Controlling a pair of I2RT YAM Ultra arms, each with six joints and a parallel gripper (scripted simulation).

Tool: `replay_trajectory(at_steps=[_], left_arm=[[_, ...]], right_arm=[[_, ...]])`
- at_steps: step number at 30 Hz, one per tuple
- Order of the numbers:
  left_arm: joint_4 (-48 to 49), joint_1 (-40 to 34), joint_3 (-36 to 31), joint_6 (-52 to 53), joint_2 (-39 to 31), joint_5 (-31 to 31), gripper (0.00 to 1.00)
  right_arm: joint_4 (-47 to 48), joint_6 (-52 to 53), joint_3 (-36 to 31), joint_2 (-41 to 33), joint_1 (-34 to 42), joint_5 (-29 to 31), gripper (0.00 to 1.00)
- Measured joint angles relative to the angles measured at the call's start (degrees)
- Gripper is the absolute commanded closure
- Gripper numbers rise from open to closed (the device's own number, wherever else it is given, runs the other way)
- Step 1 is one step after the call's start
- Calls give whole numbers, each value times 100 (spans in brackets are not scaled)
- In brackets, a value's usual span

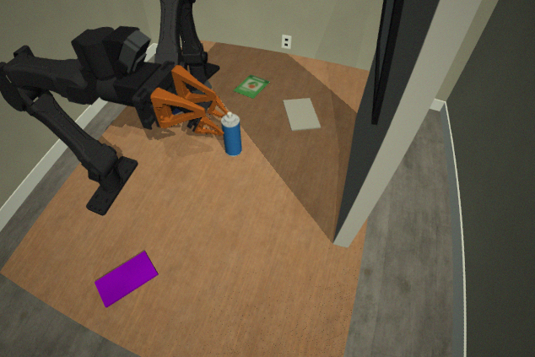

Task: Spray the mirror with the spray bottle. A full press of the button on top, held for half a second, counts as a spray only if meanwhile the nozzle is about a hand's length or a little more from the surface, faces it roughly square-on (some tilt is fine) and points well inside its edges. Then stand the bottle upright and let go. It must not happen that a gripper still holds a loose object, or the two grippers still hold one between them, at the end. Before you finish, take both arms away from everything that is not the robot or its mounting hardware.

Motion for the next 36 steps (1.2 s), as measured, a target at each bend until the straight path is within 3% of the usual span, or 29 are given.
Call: replay_trajectory(at_steps=[19,32,36], left_arm=[[-348,-306,-94,-514,9,-83,36],[-577,-492,-48,-813,48,1790,36],[-846,-479,118,-822,-70,2015,36]], right_arm=[[0,0,0,0,0,0,63],[0,0,0,0,0,0,63],[0,0,0,0,0,0,63]])
